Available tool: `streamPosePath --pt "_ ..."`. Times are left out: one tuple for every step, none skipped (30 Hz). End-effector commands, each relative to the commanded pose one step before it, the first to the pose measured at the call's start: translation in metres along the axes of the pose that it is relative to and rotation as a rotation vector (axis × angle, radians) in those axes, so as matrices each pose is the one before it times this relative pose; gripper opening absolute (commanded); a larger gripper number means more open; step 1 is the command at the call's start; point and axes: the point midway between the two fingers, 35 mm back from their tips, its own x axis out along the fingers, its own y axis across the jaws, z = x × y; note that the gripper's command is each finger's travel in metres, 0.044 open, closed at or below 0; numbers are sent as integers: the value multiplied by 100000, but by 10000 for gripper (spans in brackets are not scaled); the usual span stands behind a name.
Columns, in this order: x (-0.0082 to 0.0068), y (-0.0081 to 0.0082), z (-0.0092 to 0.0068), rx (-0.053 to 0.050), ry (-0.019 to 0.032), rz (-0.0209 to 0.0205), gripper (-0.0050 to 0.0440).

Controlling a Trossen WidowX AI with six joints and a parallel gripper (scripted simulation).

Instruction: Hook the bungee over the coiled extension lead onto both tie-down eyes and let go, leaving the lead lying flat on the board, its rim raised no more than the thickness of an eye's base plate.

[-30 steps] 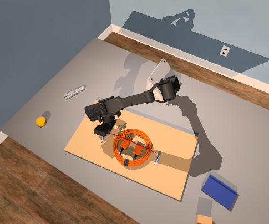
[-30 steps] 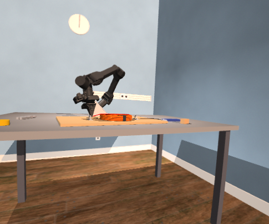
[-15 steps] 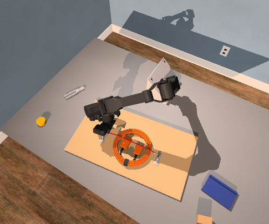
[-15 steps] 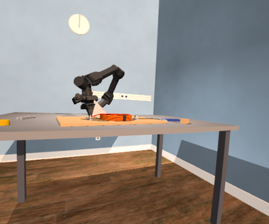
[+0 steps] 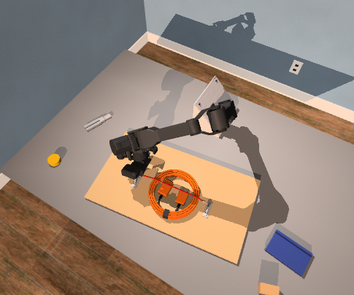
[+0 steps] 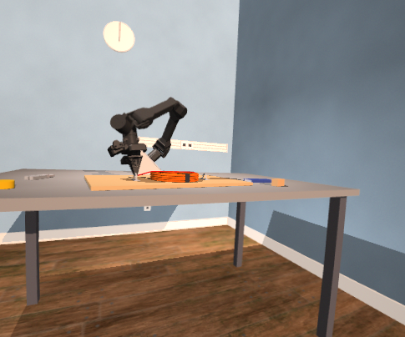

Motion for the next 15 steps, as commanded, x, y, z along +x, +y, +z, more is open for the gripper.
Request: streamPosePath --pt "-226 -70 1808 810 -5321 -737 -50" --pt "34 57 -9 24 -6 4 -50" --pt "34 57 -10 25 -5 4 -50" --pt "35 59 -10 19 -4 3 -50" --pt "30 51 -9 16 -3 3 -50" --pt "16 34 -33 11 -1 1 -50" --pt "20 42 -41 13 -1 2 -50" --pt "20 44 -50 24 -5 2 -50" --pt "23 51 -59 28 -5 3 -50" --pt "0 0 0 0 0 0 -50" --pt "0 0 0 0 0 0 -50" --pt "18 50 -68 33 -6 3 -50" --pt "16 51 -70 24 -3 2 -50" --pt "14 51 -69 11 1 1 -50" --pt "11 50 -68 -3 5 1 -50"
